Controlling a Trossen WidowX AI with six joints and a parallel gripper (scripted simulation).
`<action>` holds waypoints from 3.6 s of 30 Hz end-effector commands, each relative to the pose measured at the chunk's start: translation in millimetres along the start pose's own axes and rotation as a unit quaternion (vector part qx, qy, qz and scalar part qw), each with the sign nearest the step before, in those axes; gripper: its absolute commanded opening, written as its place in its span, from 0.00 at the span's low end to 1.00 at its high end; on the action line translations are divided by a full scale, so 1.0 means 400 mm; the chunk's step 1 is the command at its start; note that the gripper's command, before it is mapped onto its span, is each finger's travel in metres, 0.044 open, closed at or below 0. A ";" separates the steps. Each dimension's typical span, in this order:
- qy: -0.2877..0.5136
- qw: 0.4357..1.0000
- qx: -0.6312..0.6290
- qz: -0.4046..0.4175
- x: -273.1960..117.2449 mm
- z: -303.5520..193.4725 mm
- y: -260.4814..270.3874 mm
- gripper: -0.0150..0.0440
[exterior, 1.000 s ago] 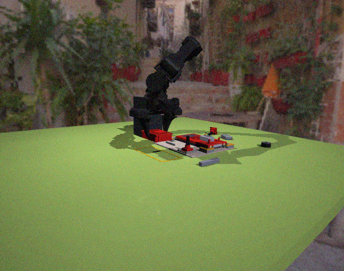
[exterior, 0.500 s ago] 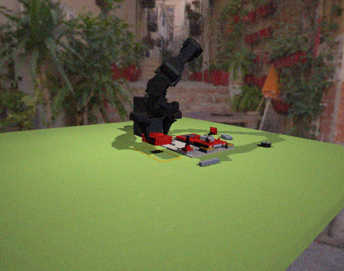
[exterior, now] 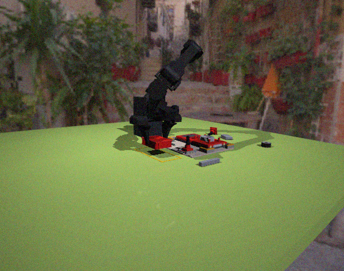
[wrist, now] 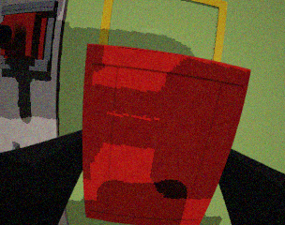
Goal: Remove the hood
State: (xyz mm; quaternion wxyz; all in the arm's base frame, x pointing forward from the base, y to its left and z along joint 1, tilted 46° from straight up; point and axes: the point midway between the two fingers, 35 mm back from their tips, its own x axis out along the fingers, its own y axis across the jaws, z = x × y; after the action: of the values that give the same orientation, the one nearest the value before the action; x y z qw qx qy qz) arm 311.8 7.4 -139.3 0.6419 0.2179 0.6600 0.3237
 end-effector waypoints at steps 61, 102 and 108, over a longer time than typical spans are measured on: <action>0.000 1.000 0.000 0.002 0.072 -0.003 0.002 0.57; -0.001 1.000 0.001 0.001 -0.116 -0.004 -0.001 1.00; -0.001 1.000 0.001 0.001 -0.116 -0.004 -0.001 1.00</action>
State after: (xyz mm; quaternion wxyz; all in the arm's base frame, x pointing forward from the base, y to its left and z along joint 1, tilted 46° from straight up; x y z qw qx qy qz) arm 314.1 -25.1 -107.6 0.6413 0.2227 0.6597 0.3223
